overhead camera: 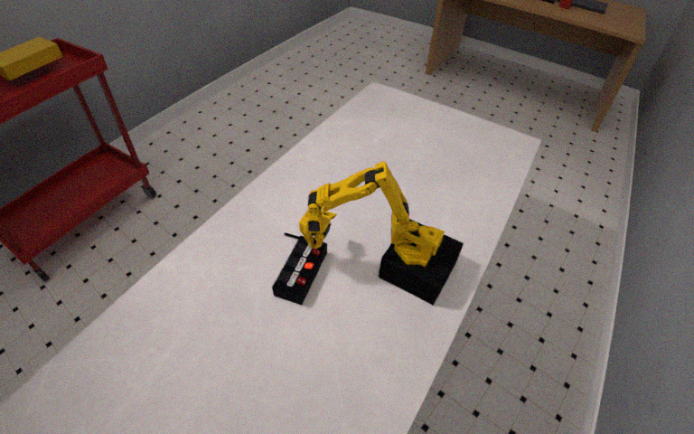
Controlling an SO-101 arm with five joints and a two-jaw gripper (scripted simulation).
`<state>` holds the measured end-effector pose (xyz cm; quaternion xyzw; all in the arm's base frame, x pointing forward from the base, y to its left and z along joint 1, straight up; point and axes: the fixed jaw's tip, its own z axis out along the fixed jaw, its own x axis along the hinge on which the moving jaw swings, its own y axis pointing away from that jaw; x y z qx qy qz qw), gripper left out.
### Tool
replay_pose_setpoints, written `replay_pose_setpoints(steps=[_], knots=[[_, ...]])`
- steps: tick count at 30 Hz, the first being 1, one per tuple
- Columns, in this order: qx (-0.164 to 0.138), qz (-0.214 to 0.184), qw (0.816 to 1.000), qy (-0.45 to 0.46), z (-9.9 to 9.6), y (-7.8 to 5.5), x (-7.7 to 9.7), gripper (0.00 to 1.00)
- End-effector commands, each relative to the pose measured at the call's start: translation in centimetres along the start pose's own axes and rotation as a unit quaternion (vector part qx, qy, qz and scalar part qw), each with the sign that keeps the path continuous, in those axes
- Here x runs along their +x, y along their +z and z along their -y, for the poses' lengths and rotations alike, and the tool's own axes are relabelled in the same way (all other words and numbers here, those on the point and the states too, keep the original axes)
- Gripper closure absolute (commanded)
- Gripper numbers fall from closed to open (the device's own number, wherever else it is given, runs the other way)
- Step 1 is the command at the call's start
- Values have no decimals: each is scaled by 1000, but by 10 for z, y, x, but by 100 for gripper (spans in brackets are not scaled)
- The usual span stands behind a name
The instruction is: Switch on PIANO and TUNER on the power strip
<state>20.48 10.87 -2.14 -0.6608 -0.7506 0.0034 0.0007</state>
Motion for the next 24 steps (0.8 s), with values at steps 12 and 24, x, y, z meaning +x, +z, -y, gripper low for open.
replay_pose_setpoints(steps=[12,24], knots=[[-3,-2,1000,1,-2,-7,-1,100],[-3,-2,1000,-1,-6,-11,2,100]])
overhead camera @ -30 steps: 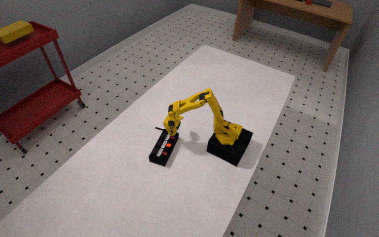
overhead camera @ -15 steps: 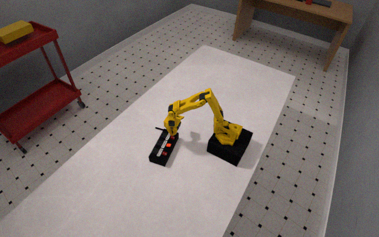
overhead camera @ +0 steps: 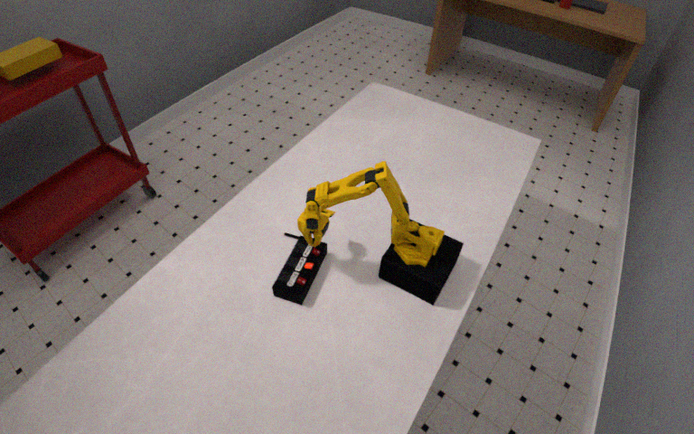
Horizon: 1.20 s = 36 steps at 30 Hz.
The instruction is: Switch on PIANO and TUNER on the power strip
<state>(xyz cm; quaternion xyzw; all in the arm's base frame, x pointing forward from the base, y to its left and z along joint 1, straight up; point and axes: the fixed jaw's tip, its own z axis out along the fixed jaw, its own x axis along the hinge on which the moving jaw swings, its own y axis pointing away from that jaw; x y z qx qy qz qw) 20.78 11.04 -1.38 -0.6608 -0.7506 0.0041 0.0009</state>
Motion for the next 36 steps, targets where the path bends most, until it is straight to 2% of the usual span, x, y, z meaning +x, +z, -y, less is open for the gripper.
replay_pose_setpoints(steps=[1,24,36], knots=[[-4,-2,1000,-1,-3,-3,1,100],[-4,-2,1000,-2,-3,-3,1,100],[-4,-2,1000,-3,0,2,1,100]])
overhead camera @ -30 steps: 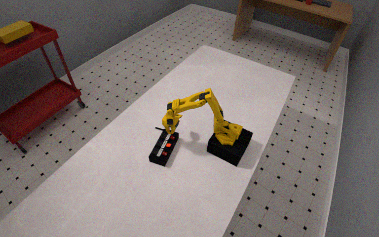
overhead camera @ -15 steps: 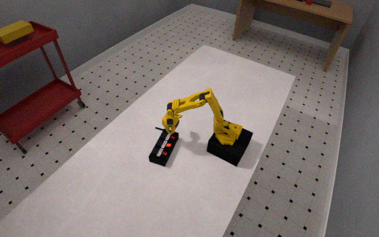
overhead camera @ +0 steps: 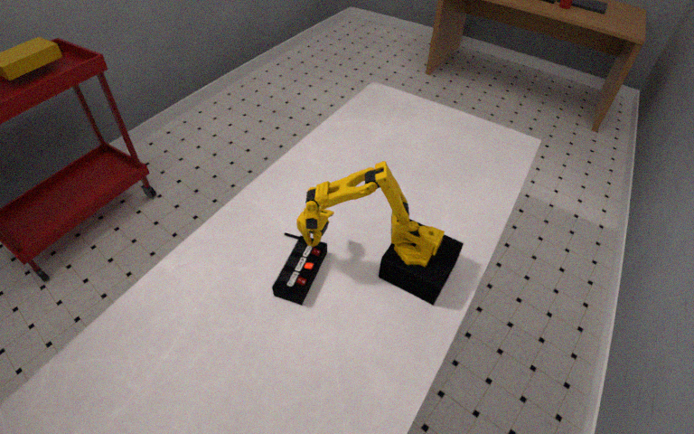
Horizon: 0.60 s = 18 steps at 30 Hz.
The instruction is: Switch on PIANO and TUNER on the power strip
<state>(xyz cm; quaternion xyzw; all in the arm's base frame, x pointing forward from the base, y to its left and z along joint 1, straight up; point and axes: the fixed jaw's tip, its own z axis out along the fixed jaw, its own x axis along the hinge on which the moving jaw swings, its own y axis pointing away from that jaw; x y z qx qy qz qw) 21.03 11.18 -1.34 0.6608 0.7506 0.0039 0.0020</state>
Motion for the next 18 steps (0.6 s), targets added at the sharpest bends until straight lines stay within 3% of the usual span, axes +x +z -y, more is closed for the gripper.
replay_pose_setpoints(steps=[1,18], knots=[[4,1,1000,-3,3,3,0,100],[4,1,1000,-3,3,7,0,100]])
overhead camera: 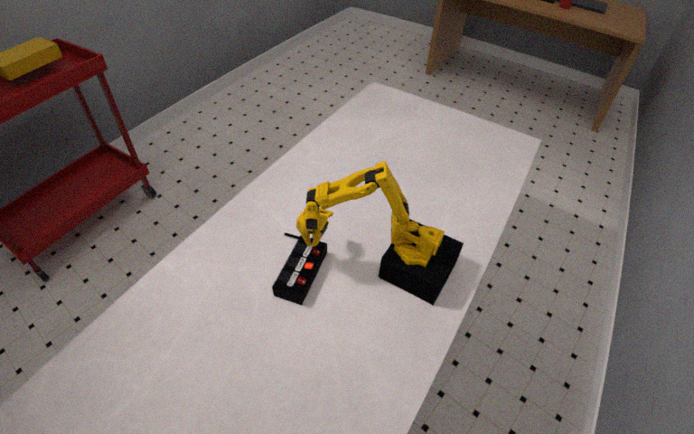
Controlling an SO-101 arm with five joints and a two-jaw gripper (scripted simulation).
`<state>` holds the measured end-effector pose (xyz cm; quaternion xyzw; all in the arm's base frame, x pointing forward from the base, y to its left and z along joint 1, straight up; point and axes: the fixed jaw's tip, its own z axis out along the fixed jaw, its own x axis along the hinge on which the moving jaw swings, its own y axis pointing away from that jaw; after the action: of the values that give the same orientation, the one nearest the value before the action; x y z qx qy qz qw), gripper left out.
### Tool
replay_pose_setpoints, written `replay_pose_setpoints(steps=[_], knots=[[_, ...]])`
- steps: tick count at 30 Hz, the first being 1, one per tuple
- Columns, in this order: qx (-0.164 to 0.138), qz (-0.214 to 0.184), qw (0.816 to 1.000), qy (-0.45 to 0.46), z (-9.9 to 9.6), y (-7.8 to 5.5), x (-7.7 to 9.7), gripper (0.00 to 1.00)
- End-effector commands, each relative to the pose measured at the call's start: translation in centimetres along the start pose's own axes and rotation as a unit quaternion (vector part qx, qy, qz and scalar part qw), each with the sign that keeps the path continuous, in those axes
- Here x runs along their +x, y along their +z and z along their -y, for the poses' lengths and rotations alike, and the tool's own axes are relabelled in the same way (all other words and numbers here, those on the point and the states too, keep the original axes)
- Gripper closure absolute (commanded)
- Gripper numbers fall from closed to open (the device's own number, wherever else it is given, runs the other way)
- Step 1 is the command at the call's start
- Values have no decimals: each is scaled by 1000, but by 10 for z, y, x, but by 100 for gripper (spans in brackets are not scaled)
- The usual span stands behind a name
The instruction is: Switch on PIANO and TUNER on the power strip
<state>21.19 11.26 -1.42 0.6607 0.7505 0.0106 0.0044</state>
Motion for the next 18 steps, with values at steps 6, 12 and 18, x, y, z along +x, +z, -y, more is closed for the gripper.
replay_pose_setpoints(steps=[6,12,18], knots=[[11,4,1000,-3,5,8,-1,100],[11,4,1000,-3,5,9,-1,100],[11,4,1000,-3,5,10,-1,100]])
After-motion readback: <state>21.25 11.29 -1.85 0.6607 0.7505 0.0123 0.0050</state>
